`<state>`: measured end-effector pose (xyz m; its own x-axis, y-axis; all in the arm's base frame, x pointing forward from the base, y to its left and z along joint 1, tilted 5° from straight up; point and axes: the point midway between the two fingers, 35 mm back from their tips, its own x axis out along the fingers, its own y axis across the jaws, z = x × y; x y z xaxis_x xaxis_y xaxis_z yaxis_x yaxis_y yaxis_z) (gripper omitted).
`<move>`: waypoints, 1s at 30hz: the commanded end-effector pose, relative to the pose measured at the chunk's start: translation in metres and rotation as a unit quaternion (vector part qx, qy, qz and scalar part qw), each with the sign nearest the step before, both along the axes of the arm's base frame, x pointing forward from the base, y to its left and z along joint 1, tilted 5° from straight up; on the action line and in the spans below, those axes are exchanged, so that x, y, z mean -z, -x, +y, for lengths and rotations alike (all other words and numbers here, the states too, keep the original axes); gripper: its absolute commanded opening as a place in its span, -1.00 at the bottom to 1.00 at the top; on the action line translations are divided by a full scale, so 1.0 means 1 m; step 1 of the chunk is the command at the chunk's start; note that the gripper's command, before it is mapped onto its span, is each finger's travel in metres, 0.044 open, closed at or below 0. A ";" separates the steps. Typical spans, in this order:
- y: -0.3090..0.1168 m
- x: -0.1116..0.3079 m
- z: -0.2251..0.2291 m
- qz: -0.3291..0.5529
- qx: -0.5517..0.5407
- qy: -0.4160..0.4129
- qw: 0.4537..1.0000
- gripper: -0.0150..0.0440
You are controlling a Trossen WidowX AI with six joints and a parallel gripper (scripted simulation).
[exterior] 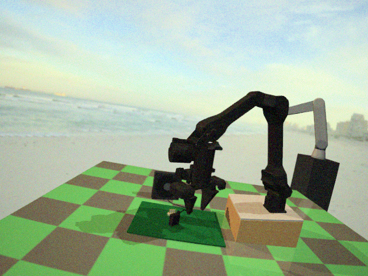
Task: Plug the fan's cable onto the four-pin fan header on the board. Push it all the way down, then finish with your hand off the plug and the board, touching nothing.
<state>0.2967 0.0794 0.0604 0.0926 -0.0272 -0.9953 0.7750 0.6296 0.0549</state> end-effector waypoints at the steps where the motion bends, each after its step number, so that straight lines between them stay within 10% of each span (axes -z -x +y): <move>1: -0.007 -0.008 -0.005 -0.003 0.072 -0.010 0.997 0.74; 13: -0.049 -0.078 -0.057 -0.015 0.664 -0.085 0.742 1.00; 30: -0.053 -0.074 -0.060 -0.015 0.690 -0.089 0.718 1.00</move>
